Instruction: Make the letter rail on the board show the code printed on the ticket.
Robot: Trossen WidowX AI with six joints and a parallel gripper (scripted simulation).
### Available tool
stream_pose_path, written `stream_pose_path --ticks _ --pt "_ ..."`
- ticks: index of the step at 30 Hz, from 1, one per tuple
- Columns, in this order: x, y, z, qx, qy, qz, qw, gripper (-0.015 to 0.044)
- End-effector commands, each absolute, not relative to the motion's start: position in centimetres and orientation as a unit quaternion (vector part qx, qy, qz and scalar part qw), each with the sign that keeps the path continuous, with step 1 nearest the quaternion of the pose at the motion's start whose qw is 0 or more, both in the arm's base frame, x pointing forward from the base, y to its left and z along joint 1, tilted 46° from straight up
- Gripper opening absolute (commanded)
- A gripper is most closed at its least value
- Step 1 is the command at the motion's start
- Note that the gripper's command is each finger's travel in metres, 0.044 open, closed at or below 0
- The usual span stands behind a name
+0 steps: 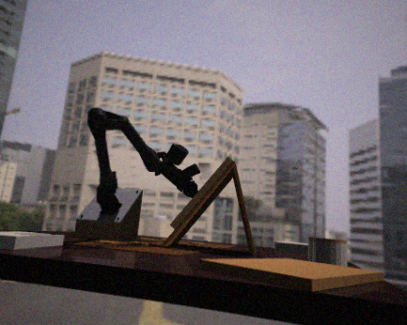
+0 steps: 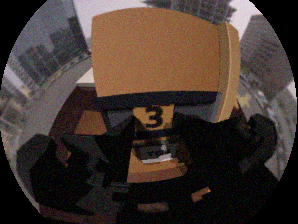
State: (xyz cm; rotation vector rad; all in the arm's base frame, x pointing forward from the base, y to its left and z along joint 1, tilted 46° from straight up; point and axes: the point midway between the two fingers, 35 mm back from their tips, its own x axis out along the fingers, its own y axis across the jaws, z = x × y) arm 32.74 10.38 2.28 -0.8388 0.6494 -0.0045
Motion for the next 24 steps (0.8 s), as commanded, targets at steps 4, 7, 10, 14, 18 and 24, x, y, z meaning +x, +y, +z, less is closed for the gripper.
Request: stream_pose_path --ticks 4,7,10,14,18,24 --pt "32.8 10.0 2.6 -0.402 0.311 0.000 0.861 0.0000" --pt "32.9 9.9 2.7 -0.402 0.311 0.000 0.861 0.0000" --pt "32.9 9.7 2.8 -0.402 0.311 0.000 0.861 0.0000" --pt "33.0 9.6 3.0 -0.402 0.311 0.000 0.861 0.0000" --pt "33.0 9.4 3.2 -0.402 0.311 -0.001 0.861 0.0000" --pt "33.2 9.1 3.5 -0.402 0.311 -0.001 0.861 0.0000"
